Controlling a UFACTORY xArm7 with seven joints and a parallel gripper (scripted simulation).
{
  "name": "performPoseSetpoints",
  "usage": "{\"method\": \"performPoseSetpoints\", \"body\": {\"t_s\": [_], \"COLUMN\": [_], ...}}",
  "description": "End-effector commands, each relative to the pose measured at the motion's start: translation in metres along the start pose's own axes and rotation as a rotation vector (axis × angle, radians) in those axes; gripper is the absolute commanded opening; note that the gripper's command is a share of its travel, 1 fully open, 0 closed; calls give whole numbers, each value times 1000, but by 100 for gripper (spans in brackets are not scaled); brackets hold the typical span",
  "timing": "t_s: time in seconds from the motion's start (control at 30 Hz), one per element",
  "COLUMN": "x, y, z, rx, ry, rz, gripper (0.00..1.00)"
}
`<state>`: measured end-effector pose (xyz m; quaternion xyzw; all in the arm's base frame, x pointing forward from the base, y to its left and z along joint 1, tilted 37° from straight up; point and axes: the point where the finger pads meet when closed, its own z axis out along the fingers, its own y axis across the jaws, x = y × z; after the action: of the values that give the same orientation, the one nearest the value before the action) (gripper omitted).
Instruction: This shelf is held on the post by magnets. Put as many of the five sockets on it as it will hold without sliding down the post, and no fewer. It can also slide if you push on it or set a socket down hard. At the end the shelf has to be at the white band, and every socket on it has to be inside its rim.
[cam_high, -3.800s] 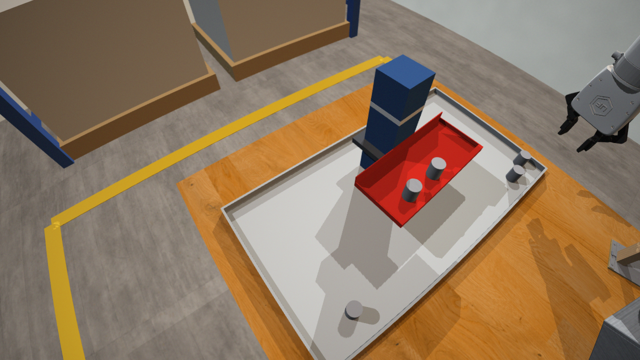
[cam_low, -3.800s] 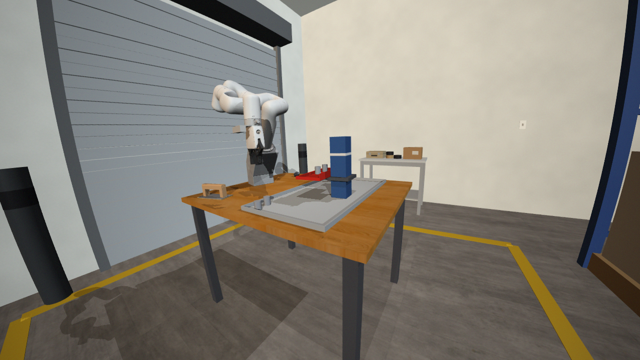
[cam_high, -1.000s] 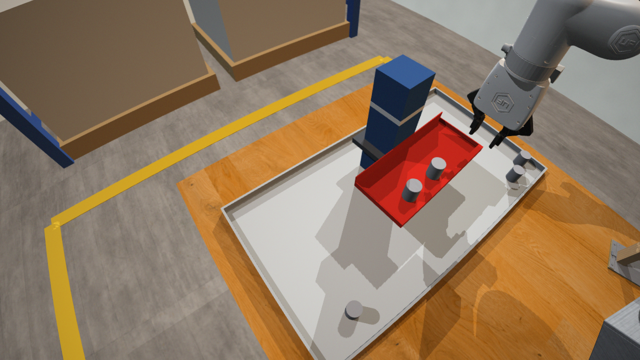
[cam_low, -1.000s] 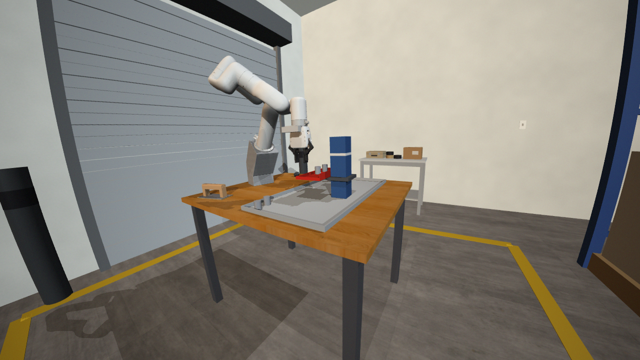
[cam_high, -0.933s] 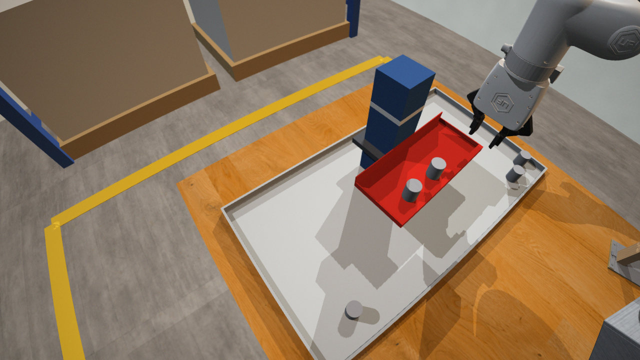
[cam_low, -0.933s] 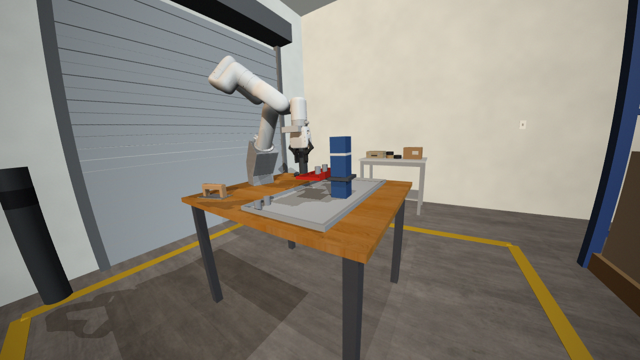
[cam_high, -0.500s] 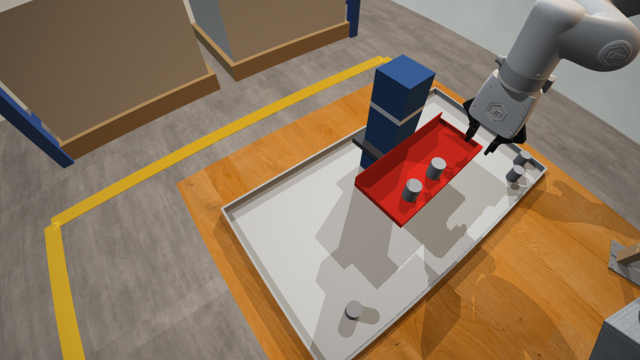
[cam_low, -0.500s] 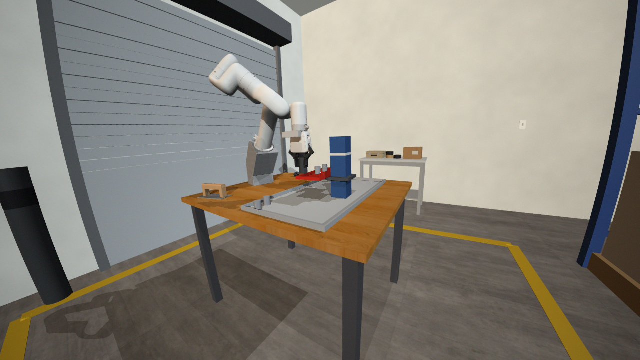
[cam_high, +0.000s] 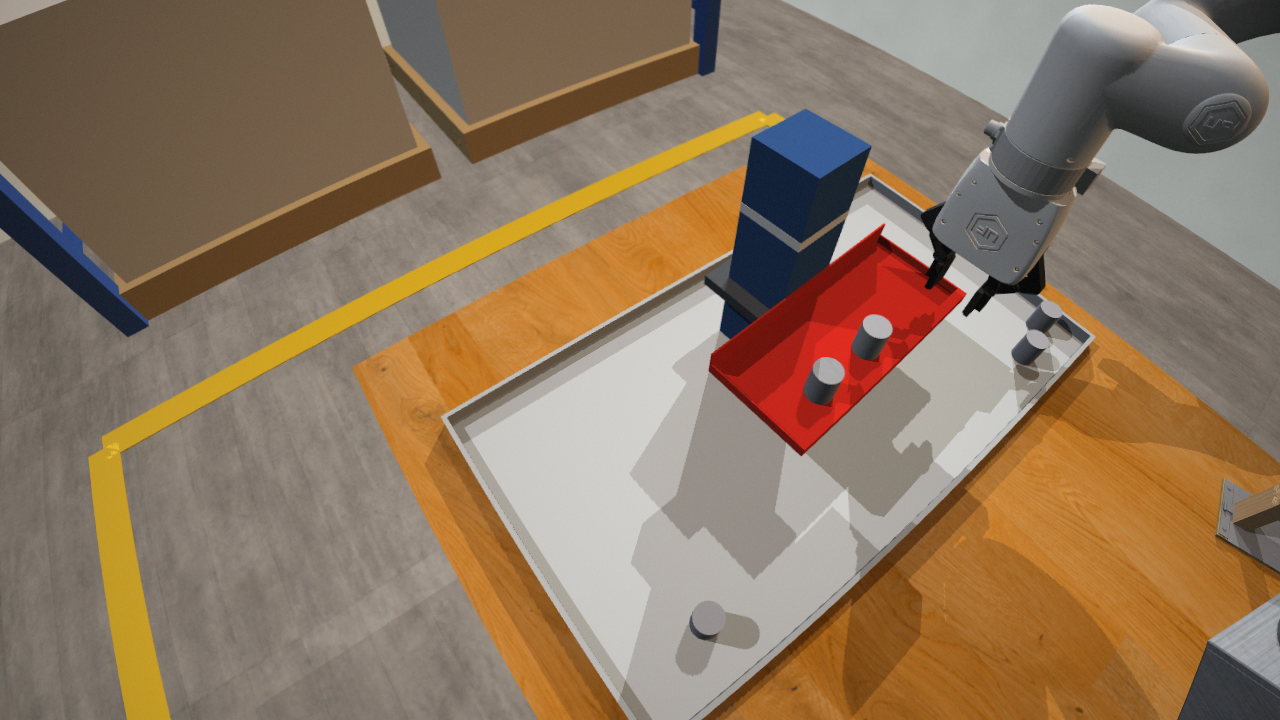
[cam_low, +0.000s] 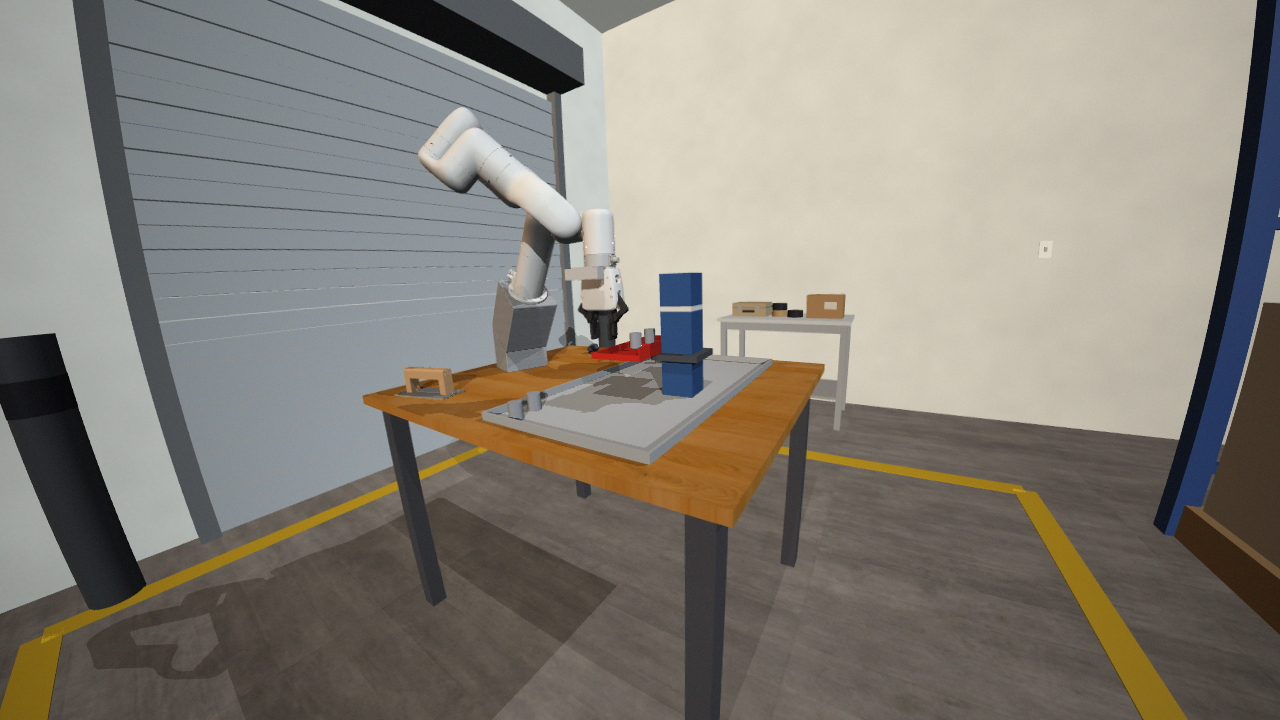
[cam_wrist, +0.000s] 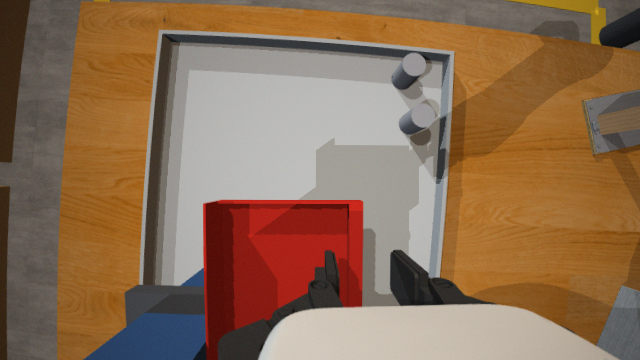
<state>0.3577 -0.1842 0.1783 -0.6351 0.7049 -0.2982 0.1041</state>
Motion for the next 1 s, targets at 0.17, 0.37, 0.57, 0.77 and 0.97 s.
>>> {"method": "performPoseSetpoints", "body": {"t_s": [0.17,0.37,0.57,0.77,0.97], "x": [0,0,0,0,0], "y": [-1,-1,-1,-1,-1], "z": [20,26,27,31,33], "rx": [1,1,1,1,1], "ry": [1,1,1,1,1], "rz": [-1,-1,-1,-1,-1], "gripper": [47,47,47,47,47]}}
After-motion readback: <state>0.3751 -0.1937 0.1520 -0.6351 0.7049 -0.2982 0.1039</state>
